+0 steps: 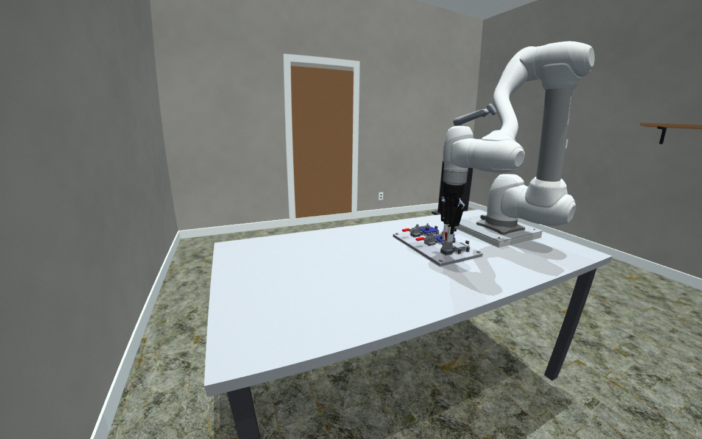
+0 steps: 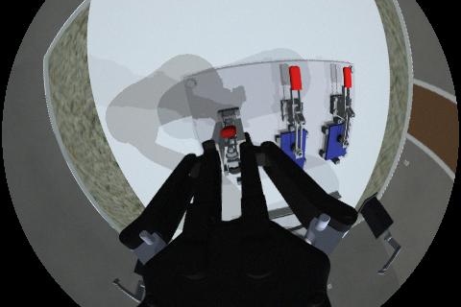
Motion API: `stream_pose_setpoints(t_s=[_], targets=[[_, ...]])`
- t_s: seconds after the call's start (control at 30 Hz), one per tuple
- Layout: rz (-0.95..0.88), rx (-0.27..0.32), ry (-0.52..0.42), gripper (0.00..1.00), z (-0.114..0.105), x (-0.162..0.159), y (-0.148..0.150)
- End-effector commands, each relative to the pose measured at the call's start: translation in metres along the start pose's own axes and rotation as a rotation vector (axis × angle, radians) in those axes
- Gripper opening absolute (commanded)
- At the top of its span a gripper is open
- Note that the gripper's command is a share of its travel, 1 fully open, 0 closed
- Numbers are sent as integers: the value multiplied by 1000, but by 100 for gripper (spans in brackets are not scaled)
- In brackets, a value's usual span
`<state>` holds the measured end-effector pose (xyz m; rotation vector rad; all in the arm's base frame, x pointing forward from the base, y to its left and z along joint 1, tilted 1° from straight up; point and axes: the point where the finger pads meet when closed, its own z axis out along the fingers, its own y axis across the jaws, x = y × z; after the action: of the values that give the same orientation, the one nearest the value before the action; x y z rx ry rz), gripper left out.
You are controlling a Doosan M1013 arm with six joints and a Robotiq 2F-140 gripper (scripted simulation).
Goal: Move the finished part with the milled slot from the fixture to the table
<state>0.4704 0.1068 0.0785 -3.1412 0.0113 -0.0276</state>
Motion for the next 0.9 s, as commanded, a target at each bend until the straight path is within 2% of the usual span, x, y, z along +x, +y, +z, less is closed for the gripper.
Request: stream_pose_setpoints(t_s=[0.0, 0.7, 0.73, 0.87], targets=[[0, 0, 0, 11, 0, 0, 0], [0, 0, 0, 11, 0, 0, 0], [0, 0, 0, 28, 0, 0, 0], [0, 0, 0, 28, 0, 0, 0]])
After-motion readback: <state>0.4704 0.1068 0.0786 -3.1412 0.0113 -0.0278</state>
